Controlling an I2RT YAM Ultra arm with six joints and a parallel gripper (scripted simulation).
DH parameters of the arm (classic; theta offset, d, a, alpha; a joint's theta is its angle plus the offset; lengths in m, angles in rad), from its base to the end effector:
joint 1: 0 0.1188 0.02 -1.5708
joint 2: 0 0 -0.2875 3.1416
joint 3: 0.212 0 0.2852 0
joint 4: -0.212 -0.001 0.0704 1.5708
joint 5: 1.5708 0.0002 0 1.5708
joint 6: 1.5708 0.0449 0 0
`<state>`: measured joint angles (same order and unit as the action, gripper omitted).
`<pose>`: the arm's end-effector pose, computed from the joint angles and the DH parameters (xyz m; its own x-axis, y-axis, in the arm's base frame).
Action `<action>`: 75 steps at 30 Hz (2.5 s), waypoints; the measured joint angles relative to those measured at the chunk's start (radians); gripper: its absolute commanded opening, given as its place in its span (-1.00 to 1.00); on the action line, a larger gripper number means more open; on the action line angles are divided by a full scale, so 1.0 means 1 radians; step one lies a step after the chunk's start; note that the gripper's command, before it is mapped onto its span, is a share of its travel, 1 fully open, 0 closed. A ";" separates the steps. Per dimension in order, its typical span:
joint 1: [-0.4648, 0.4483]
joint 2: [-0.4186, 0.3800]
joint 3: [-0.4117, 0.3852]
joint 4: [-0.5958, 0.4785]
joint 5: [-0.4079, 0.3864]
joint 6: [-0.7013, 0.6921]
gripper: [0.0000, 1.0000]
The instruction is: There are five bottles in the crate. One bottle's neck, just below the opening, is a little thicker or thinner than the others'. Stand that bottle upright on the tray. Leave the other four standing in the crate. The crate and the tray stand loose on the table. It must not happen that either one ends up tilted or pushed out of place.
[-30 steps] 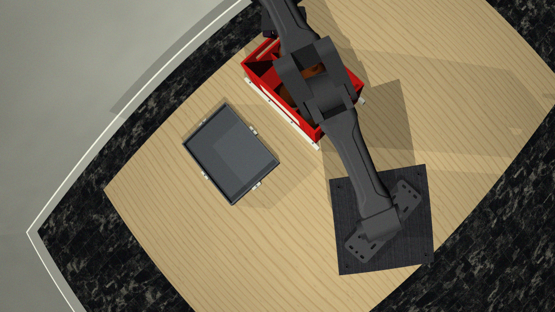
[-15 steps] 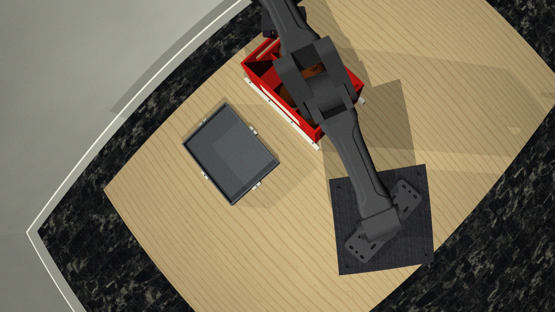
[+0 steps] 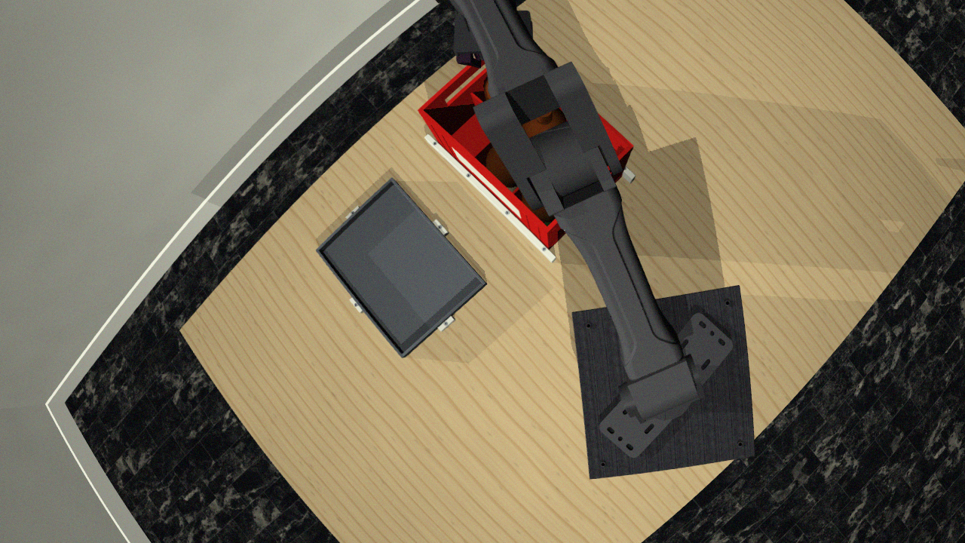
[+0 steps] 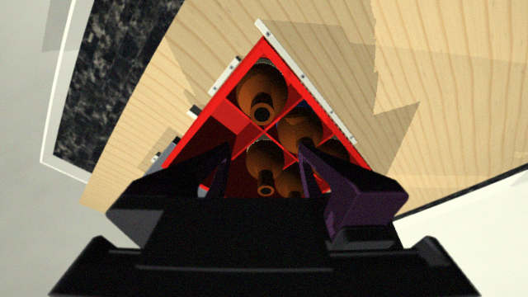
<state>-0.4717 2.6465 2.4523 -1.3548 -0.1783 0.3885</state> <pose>0.5033 -0.2467 0.1459 -0.6561 0.7532 0.0470 0.7480 0.6409 0.1723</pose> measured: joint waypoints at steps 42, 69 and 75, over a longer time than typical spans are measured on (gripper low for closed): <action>0.008 0.016 -0.089 0.121 0.000 0.013 0.21; 0.008 0.017 -0.092 0.134 0.000 0.013 0.21; 0.008 0.017 -0.092 0.134 0.000 0.013 0.21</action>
<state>-0.4637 2.6637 2.3604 -1.2205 -0.1783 0.4019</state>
